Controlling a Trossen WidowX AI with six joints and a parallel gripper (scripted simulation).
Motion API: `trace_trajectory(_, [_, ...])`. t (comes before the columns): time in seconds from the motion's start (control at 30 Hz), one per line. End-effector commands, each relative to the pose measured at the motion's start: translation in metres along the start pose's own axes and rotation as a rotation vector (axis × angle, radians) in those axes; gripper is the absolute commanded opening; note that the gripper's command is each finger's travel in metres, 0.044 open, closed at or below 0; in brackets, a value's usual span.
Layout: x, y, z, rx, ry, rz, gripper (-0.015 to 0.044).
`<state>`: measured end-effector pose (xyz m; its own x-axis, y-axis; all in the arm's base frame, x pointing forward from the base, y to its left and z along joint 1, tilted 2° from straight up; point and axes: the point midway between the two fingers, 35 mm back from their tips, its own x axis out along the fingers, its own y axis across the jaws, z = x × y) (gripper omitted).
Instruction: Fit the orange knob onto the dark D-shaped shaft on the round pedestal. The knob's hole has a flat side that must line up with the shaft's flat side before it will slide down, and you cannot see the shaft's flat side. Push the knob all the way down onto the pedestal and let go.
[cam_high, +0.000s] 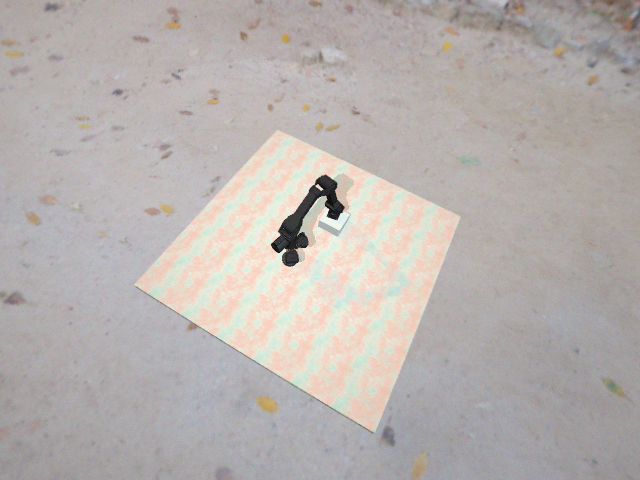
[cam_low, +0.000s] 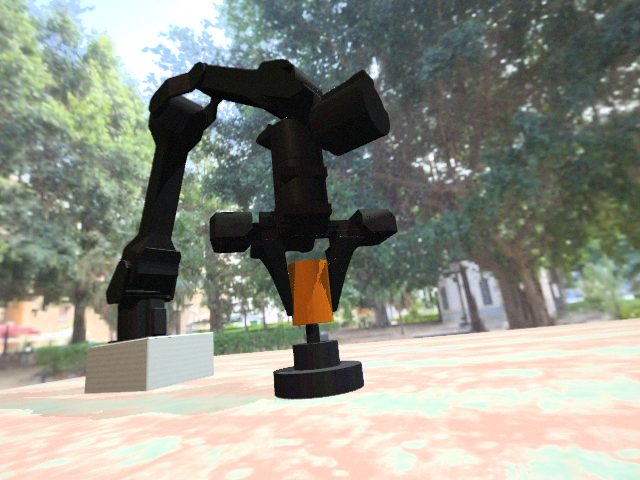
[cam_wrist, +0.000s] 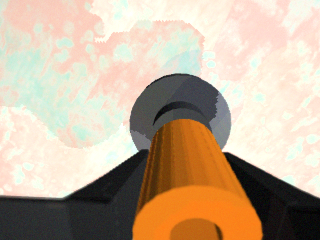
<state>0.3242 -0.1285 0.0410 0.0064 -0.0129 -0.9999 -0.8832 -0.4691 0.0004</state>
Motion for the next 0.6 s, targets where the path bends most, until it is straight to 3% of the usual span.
trace_trajectory(0.0, [0.0005,0.0005,-0.0003,-0.005,0.003,0.001,0.0])
trace_trajectory(0.57, [-0.0046,0.0,-0.0009,-0.005,0.003,0.001,0.0])
